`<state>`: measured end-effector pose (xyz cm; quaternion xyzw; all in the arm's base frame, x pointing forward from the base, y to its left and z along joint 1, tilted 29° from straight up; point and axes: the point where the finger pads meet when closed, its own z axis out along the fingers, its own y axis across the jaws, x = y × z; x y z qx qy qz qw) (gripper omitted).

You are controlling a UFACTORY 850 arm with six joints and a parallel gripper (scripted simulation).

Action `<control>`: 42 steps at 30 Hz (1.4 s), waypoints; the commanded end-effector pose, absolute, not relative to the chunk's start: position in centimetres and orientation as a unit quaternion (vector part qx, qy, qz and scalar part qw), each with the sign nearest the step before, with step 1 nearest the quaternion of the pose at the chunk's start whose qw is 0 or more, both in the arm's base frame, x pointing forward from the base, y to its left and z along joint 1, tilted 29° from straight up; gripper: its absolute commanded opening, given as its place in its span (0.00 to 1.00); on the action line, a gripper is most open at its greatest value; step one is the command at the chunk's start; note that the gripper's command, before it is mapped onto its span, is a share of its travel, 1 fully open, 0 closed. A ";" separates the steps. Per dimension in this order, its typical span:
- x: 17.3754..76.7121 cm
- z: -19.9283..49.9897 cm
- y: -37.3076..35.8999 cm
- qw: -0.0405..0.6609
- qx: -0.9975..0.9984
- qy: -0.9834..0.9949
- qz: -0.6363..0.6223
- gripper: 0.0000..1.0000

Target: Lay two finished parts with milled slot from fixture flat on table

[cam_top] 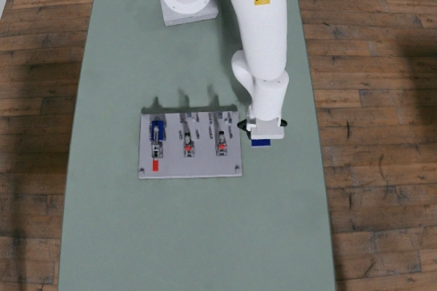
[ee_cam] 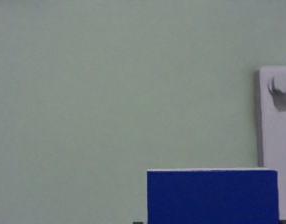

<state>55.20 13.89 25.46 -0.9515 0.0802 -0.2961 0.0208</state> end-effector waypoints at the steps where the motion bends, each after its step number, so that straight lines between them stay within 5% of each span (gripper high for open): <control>1: 56.2 26.0 13.8 0.017 -0.953 0.081 -0.290 0.00; 42: 59.9 28.1 13.1 0.017 -0.953 0.081 -0.290 0.00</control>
